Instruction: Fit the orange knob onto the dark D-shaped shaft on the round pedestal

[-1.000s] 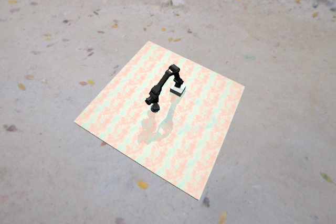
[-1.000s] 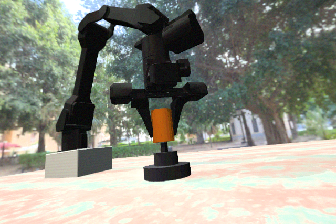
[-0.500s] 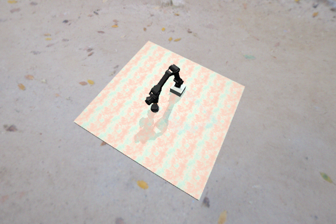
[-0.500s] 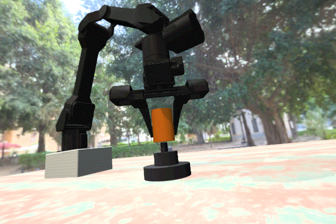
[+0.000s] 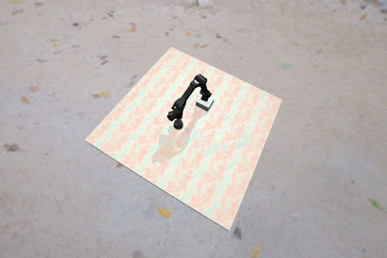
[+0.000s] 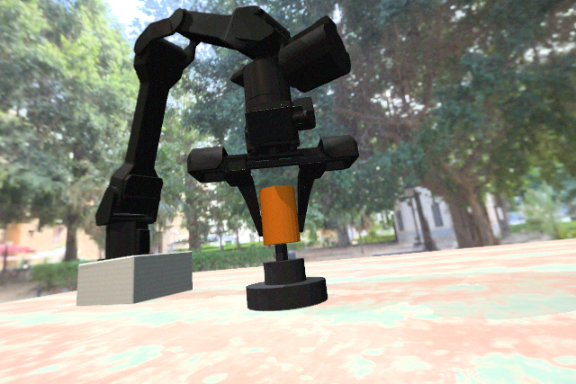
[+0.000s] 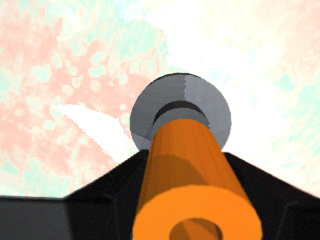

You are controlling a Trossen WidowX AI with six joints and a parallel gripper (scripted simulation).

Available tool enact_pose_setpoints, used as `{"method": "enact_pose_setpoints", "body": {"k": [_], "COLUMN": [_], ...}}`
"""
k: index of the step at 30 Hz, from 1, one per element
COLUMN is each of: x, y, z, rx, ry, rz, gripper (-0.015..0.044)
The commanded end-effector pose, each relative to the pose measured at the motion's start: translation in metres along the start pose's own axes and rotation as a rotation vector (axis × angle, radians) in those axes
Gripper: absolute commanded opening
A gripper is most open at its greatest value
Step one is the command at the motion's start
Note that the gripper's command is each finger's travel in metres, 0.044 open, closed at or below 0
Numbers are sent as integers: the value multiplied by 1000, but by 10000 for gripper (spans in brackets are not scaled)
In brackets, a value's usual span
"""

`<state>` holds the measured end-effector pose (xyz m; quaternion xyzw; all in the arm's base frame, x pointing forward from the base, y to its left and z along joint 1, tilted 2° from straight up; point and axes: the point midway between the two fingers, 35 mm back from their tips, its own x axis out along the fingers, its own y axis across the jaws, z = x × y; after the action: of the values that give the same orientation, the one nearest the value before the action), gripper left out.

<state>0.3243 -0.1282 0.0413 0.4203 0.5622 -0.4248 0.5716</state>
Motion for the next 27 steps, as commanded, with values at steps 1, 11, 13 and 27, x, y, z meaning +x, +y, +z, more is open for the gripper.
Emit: {"method": "enact_pose_setpoints", "body": {"k": [1, 11, 13, 27], "x": [0, -3, -5, -1], "y": [0, 0, 0, 0], "z": [0, 0, 1, 1], "rx": [6, 6, 6, 215], "ry": [-3, -3, -3, -3], "rz": [0, 0, 0, 0], "gripper": [0, 0, 0, 0]}}
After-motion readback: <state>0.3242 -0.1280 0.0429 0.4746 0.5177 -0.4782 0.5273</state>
